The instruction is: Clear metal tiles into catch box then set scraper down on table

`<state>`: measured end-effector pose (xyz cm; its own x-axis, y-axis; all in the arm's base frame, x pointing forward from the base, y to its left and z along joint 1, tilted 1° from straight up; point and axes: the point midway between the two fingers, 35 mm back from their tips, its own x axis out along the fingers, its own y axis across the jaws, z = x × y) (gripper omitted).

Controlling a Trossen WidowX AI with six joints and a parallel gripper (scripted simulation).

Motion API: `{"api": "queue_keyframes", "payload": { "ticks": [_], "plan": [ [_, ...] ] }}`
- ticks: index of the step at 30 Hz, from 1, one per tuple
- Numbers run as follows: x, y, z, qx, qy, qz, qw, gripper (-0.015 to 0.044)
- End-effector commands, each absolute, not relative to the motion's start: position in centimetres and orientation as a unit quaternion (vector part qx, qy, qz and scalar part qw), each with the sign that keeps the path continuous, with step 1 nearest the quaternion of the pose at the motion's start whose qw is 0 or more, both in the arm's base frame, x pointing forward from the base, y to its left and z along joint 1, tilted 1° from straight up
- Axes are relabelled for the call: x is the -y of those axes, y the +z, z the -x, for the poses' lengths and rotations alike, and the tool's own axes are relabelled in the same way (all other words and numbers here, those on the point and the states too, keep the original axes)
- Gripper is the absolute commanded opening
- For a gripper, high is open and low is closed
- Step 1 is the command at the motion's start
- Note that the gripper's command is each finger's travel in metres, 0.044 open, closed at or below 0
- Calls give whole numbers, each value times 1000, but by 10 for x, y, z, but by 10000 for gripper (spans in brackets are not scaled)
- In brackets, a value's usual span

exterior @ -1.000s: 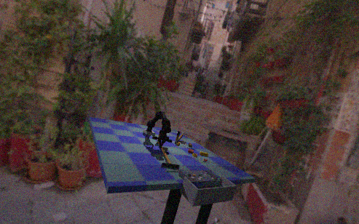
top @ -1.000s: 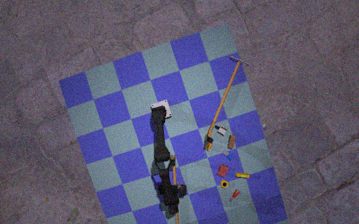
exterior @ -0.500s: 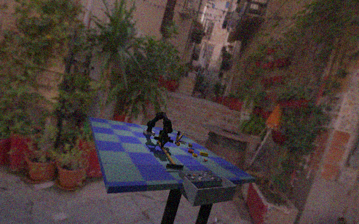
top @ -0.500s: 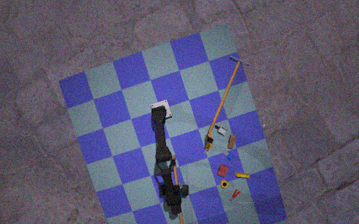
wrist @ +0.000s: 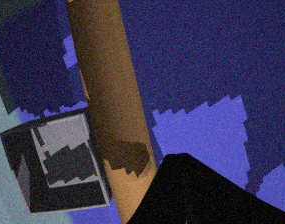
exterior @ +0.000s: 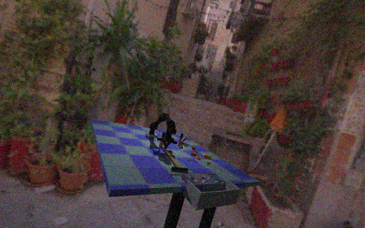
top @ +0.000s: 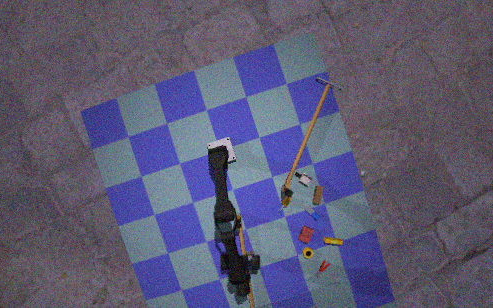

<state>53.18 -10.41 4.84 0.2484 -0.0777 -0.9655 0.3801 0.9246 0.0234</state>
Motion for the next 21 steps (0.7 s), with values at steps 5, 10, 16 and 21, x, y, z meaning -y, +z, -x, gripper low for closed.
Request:
{"api": "queue_keyframes", "payload": {
  "ticks": [5, 10, 16, 21],
  "plan": [
    [105, 87, -532, -576, -146, -126, 794, 0],
    [105, 107, -529, -568, -146, -126, 800, 0],
    [104, 129, -525, -559, -145, -126, 807, 0],
    [104, 131, -525, -558, -145, -126, 807, 0]
  ]
}}
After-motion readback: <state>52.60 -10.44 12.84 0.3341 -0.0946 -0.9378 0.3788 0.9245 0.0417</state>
